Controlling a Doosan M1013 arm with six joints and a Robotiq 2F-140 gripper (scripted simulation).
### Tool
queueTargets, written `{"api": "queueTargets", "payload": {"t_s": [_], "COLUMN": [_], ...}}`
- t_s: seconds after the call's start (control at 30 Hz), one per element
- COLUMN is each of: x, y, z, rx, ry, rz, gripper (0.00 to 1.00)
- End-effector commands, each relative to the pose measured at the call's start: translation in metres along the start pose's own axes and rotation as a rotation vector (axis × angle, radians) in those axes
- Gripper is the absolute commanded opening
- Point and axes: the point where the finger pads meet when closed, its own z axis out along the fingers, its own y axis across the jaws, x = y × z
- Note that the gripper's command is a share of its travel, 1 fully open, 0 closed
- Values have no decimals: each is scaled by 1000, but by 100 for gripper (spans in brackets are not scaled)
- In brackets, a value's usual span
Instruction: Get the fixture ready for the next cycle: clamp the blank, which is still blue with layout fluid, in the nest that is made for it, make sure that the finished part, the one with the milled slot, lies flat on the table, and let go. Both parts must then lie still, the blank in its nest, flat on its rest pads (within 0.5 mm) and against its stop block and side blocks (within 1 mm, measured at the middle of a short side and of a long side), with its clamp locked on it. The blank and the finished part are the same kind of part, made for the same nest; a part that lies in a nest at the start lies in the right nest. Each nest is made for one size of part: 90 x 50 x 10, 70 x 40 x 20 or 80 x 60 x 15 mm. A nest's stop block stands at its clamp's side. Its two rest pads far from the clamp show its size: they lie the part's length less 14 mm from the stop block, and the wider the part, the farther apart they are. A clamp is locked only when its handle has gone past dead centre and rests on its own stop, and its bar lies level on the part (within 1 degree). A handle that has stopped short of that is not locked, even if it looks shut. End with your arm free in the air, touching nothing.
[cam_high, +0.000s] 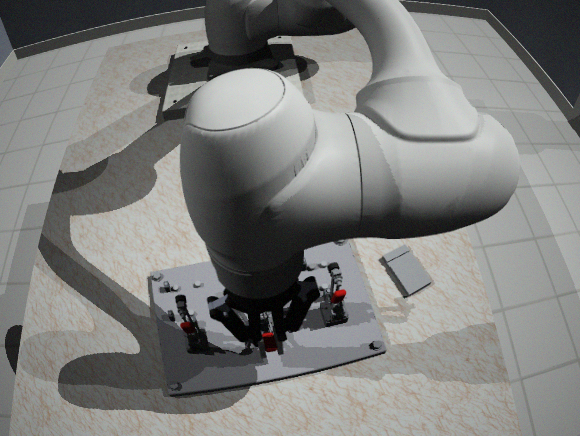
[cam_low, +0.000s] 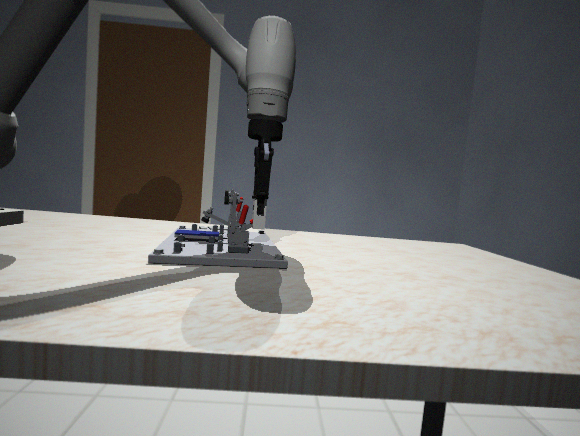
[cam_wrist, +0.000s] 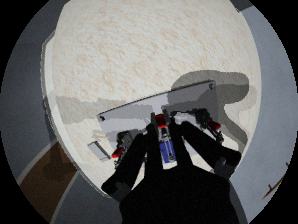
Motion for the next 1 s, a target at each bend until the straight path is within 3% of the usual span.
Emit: {"api": "queueTargets", "payload": {"t_s": [0.0, 0.97], "x": [1, 9], "y": [0, 0], "z": [2, 14], "rx": [0, 0], "ry": [0, 0], "rz": [0, 0], "gripper": [0, 0]}}
